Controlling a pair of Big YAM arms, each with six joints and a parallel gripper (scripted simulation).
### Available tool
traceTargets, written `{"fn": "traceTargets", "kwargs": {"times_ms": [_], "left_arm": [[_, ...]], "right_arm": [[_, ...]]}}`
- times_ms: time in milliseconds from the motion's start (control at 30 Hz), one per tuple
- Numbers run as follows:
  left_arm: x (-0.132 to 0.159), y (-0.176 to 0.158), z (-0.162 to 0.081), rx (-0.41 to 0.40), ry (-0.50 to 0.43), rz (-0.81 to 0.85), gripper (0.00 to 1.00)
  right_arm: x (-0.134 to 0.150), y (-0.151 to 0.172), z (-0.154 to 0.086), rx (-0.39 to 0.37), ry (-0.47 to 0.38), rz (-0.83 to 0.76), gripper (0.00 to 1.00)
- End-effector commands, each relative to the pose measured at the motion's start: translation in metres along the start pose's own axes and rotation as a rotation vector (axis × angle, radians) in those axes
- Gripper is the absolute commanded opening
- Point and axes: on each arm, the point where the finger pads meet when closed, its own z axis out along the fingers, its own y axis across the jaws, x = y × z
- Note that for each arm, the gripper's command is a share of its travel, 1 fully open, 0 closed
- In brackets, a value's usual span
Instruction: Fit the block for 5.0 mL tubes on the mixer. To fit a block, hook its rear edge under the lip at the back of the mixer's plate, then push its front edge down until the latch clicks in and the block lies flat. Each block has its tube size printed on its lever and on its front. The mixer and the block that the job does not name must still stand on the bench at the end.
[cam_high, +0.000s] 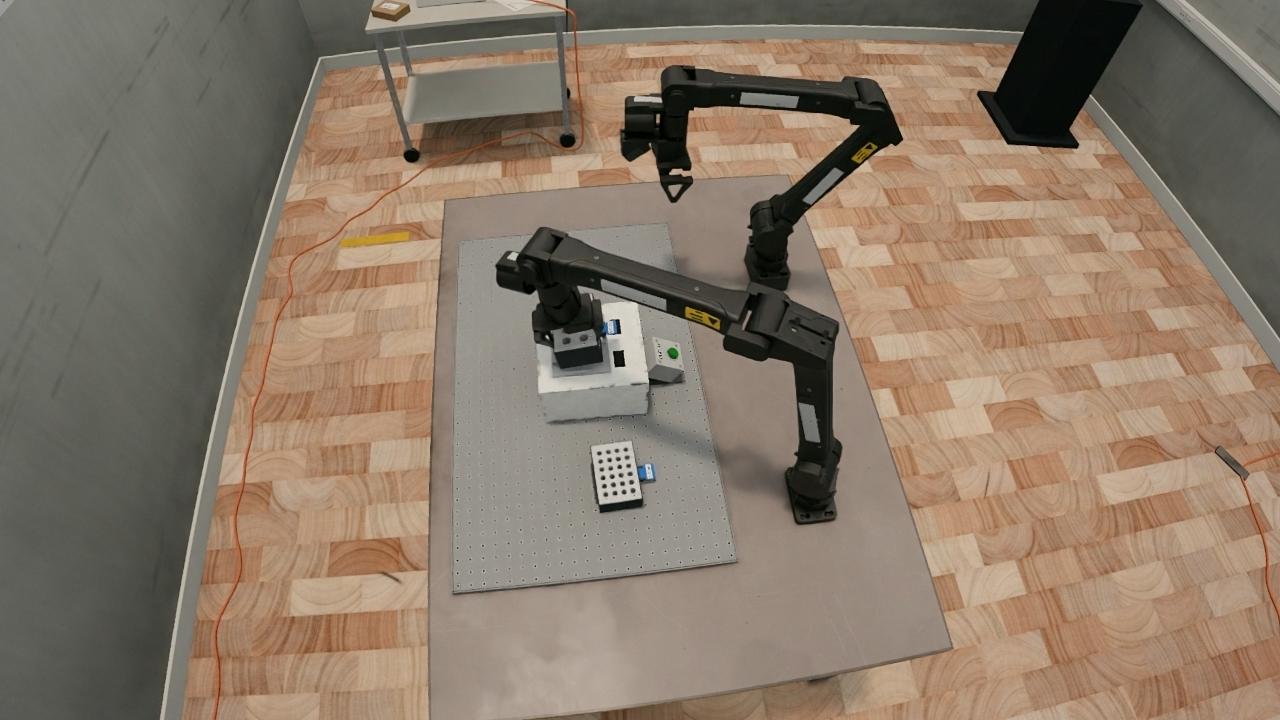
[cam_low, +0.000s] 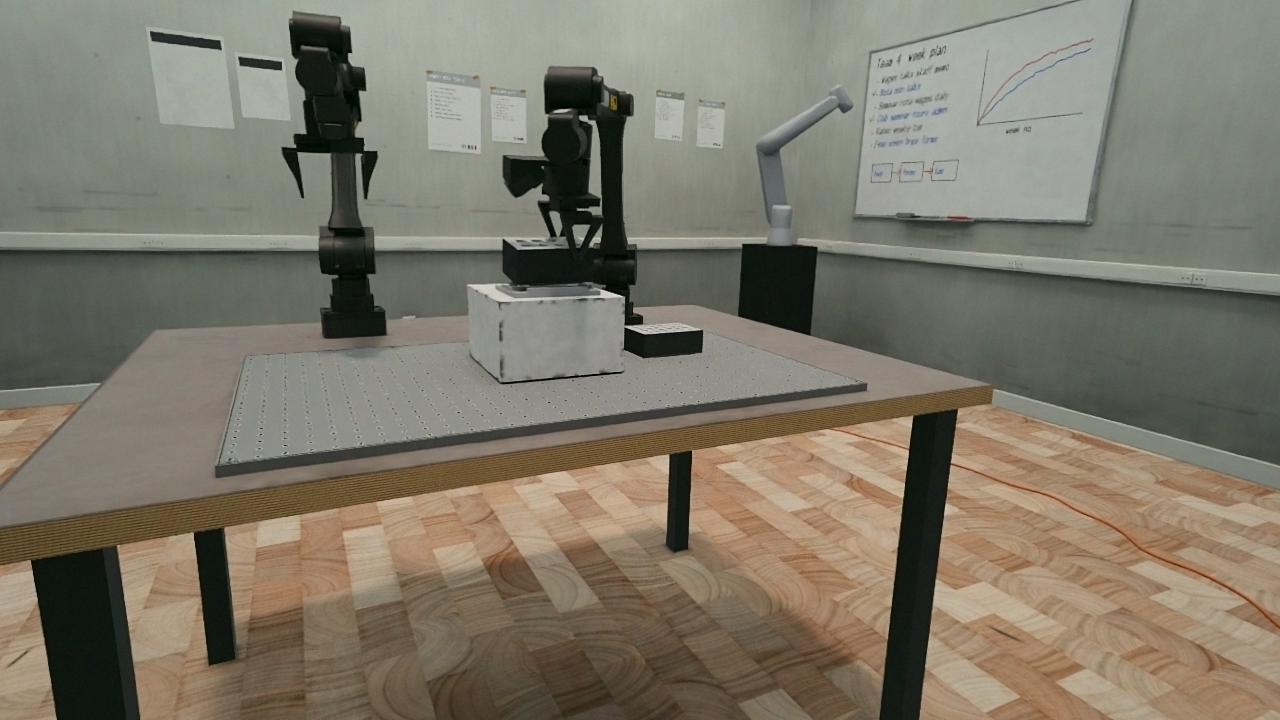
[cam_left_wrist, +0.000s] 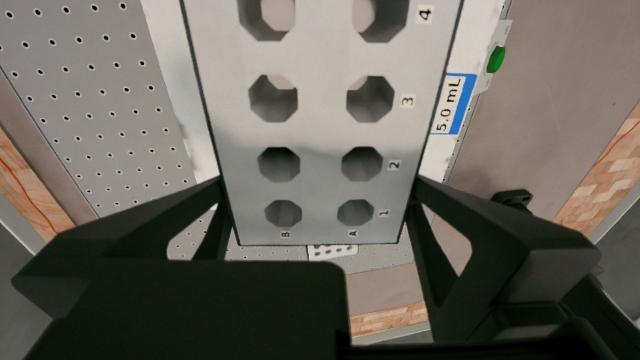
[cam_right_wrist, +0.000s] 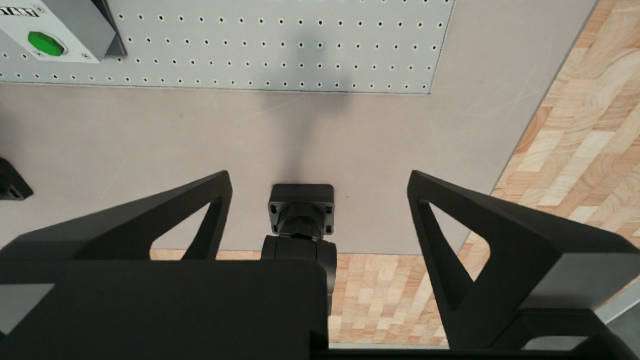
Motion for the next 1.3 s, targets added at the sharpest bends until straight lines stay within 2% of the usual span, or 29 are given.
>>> {"fn": "traceTargets", "kwargs": {"times_ms": [0,433,900,1067,1267], "left_arm": [[-0.007,0.005,-0.062,-0.101,-0.078,0.016,0.00],[-0.006,0.005,-0.063,-0.102,-0.079,0.014,0.00],[-0.005,0.006,-0.063,-0.101,-0.079,0.013,0.00],[-0.005,0.006,-0.063,-0.101,-0.079,0.012,0.00],[-0.007,0.009,-0.062,-0.115,-0.088,0.013,0.00]], "right_arm": [[-0.004,0.000,0.003,-0.004,-0.004,0.005,1.00],[-0.013,-0.001,-0.013,0.003,-0.045,0.005,1.00],[-0.017,-0.002,-0.019,0.005,-0.060,0.005,1.00],[-0.017,-0.002,-0.019,0.005,-0.061,0.005,1.00],[-0.012,-0.001,-0.009,0.002,-0.036,0.006,1.00]]}}
